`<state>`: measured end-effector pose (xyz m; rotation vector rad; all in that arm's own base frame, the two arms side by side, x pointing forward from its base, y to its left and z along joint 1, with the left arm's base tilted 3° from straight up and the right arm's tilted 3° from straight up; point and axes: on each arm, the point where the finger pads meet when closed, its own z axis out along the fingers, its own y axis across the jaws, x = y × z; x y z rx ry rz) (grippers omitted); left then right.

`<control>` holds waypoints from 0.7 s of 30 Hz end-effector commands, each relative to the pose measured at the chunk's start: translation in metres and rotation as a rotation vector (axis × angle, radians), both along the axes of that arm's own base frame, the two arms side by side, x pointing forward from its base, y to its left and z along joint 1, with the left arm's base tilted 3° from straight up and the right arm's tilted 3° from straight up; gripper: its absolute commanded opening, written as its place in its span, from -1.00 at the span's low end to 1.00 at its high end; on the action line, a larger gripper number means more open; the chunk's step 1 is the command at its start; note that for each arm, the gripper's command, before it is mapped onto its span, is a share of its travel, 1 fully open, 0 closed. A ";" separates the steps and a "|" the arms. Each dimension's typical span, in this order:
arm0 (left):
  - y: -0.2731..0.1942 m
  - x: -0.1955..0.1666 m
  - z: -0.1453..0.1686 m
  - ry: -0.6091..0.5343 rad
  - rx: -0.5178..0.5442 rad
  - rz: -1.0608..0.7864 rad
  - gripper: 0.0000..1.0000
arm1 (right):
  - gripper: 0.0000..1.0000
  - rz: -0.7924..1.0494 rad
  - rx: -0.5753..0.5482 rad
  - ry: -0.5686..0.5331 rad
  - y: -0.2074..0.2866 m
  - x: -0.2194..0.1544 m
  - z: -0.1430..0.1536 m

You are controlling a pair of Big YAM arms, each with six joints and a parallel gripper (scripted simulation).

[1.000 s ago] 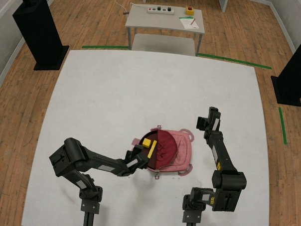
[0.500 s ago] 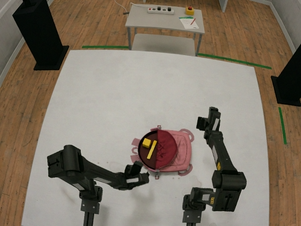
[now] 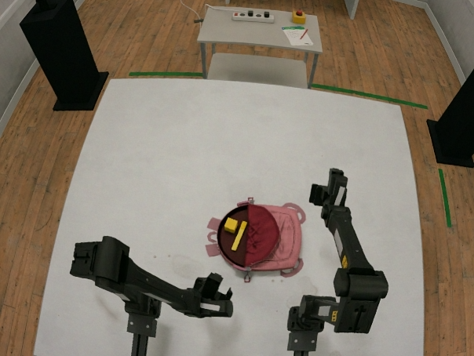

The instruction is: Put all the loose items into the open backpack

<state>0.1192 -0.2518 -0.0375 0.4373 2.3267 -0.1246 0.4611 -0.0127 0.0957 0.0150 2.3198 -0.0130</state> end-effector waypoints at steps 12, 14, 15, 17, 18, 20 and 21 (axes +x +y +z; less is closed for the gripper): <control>0.055 0.076 0.036 -0.015 -0.049 0.133 0.80 | 0.80 0.003 -0.002 -0.050 0.001 0.016 0.021; 0.065 0.088 0.042 -0.019 -0.051 0.144 0.80 | 0.80 0.003 -0.002 -0.050 0.001 0.016 0.021; 0.070 0.095 0.044 -0.022 -0.051 0.150 0.80 | 0.80 0.003 -0.002 -0.050 0.001 0.016 0.021; 0.075 0.101 0.047 -0.024 -0.051 0.155 0.80 | 0.80 0.003 -0.002 -0.050 0.001 0.016 0.021; 0.080 0.108 0.050 -0.027 -0.051 0.160 0.80 | 0.80 0.003 -0.002 -0.050 0.001 0.016 0.021; 0.091 0.121 0.055 -0.031 -0.051 0.171 0.80 | 0.80 0.003 -0.002 -0.050 0.001 0.016 0.021; 0.091 0.121 0.055 -0.031 -0.051 0.171 0.80 | 0.80 0.003 -0.002 -0.050 0.001 0.016 0.021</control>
